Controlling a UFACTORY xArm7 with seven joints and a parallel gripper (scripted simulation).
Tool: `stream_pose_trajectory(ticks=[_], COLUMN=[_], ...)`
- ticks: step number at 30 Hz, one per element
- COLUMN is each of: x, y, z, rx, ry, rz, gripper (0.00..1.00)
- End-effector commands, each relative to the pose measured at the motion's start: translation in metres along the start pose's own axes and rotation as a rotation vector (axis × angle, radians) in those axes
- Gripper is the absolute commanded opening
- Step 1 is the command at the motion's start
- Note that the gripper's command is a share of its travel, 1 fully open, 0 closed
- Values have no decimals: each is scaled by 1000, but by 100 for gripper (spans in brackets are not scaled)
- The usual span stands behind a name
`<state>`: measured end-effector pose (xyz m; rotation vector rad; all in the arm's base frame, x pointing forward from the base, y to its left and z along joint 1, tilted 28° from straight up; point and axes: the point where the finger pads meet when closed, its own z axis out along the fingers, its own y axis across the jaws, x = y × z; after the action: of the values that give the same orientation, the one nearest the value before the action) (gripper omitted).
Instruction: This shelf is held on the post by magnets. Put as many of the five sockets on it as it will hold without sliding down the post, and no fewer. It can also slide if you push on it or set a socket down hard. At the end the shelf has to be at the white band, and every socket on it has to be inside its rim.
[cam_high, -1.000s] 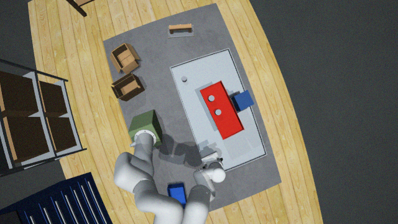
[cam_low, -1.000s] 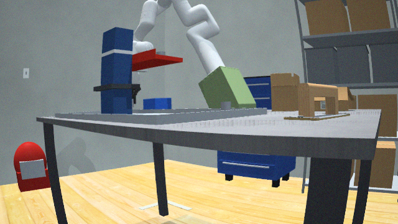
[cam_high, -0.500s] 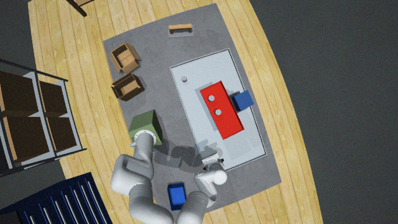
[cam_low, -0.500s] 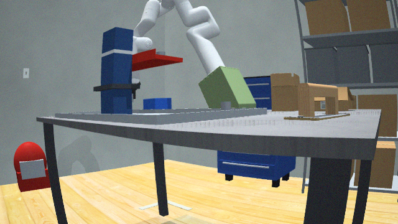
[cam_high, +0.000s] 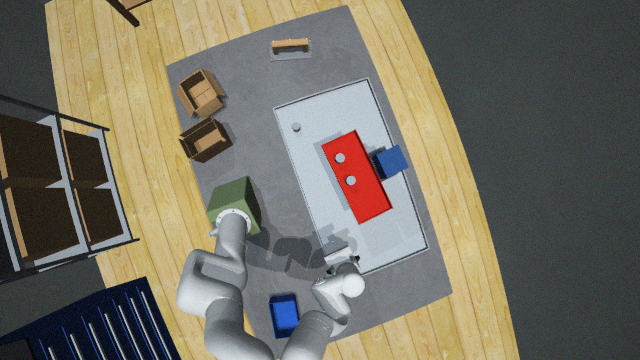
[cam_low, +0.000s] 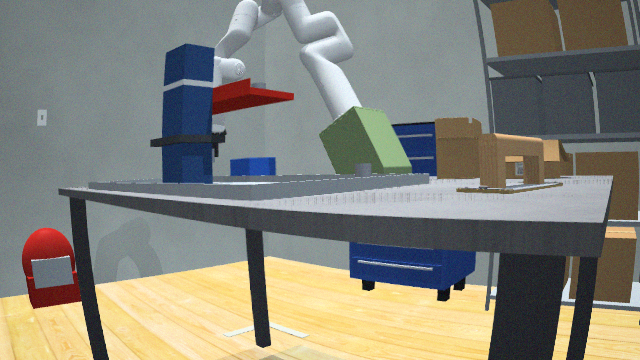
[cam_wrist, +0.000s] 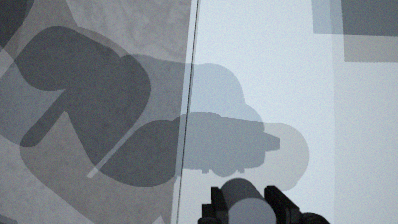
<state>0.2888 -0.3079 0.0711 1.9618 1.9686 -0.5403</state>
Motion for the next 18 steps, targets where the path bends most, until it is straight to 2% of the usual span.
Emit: stream_pose_trajectory(ticks=[1, 18], x=[0, 1], y=[1, -2], z=[-1, -8], rx=[-3, -1], ry=[-2, 3], rz=[0, -2], gripper=[0, 0])
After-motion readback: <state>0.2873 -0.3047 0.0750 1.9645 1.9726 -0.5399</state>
